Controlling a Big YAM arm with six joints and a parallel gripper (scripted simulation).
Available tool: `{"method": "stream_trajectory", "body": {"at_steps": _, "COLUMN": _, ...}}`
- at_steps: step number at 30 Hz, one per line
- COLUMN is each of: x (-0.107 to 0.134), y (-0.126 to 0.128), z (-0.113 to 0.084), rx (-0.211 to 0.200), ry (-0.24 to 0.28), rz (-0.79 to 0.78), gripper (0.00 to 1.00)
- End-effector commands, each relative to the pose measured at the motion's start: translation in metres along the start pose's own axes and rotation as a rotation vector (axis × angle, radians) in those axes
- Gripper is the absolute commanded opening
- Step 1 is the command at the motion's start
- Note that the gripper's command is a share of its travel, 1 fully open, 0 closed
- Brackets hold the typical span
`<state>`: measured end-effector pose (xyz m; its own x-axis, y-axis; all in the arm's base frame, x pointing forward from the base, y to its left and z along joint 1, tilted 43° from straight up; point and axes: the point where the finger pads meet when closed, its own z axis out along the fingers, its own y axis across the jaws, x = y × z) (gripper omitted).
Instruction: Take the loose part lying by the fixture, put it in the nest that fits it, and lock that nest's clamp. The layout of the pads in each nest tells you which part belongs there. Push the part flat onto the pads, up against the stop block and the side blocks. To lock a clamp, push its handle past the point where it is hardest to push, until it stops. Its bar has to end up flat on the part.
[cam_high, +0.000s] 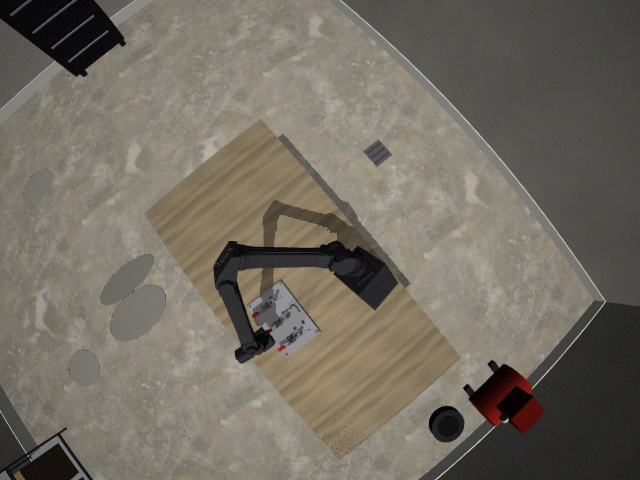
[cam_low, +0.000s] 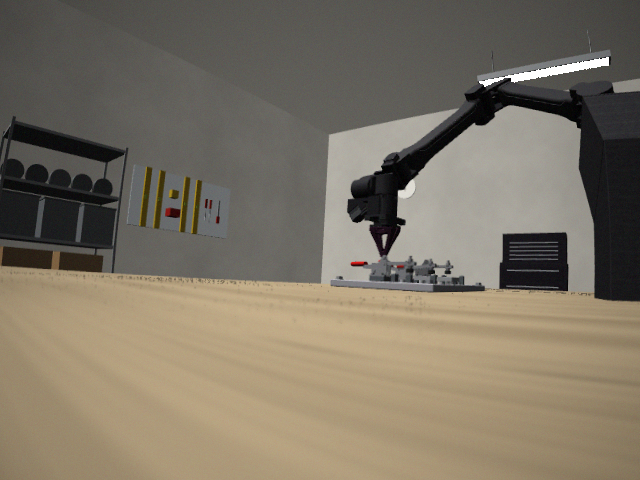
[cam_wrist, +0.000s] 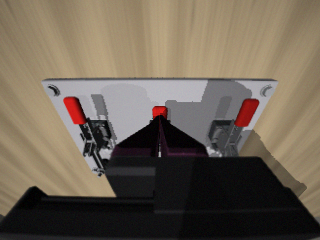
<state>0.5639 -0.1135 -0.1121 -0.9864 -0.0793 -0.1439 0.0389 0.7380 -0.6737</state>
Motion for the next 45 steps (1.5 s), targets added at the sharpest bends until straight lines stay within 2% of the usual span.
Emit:
{"method": "stream_trajectory", "body": {"at_steps": 1, "x": 0.008, "y": -0.001, "z": 0.019, "rx": 0.000, "ry": 0.024, "rz": 0.001, "gripper": 0.00}}
{"method": "stream_trajectory", "body": {"at_steps": 15, "x": 0.008, "y": -0.001, "z": 0.019, "rx": 0.000, "ry": 0.025, "rz": 0.001, "gripper": 0.00}}
{"method": "stream_trajectory", "body": {"at_steps": 28, "x": -0.002, "y": -0.005, "z": 0.011, "rx": 0.001, "ry": 0.027, "rz": 0.018, "gripper": 0.00}}
{"method": "stream_trajectory", "body": {"at_steps": 45, "x": 0.001, "y": -0.004, "z": 0.011, "rx": 0.001, "ry": 0.032, "rz": 0.011, "gripper": 0.00}}
